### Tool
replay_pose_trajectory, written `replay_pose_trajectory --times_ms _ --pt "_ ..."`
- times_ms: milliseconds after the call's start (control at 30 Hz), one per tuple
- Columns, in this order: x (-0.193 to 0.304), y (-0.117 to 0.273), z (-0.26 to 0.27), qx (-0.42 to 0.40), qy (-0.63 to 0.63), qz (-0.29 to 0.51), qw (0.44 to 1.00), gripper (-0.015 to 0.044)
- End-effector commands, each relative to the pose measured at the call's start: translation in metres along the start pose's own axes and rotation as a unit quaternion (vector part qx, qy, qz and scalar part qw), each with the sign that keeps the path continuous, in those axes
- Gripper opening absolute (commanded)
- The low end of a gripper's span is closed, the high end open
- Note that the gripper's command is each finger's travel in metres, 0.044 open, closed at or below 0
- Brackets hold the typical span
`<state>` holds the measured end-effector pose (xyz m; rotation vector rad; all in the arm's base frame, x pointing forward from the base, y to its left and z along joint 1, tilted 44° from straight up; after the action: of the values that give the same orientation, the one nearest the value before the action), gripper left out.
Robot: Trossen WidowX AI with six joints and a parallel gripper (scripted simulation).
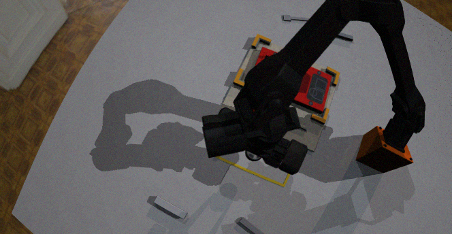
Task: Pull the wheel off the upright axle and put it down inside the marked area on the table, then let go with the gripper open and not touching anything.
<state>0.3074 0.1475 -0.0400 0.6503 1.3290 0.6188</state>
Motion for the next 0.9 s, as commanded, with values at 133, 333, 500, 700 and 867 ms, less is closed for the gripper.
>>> replay_pose_trajectory --times_ms 133,333,500,700,867 --pt "-0.003 -0.047 -0.006 0.004 0.006 -0.009 1.0 0.0" --pt "-0.003 -0.043 -0.004 0.007 0.002 -0.007 1.0 0.0053" --pt "-0.003 -0.043 -0.004 0.007 0.002 -0.007 1.0 0.0184" --pt "-0.002 -0.03 -0.003 0.007 0.003 -0.006 1.0 0.03" --pt "-0.001 0.015 -0.004 0.005 0.006 -0.007 1.0 0.03"
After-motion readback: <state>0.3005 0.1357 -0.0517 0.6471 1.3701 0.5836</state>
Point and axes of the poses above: the point midway between the two fingers, 35 mm back from their tips, its own y axis back along the fingers, its own z axis across the jaws, x = y × z, the point moved 10 cm from there along y, back along the fingers, and after that the axes turned 7 degrees about -y, right-handed, at the moved point
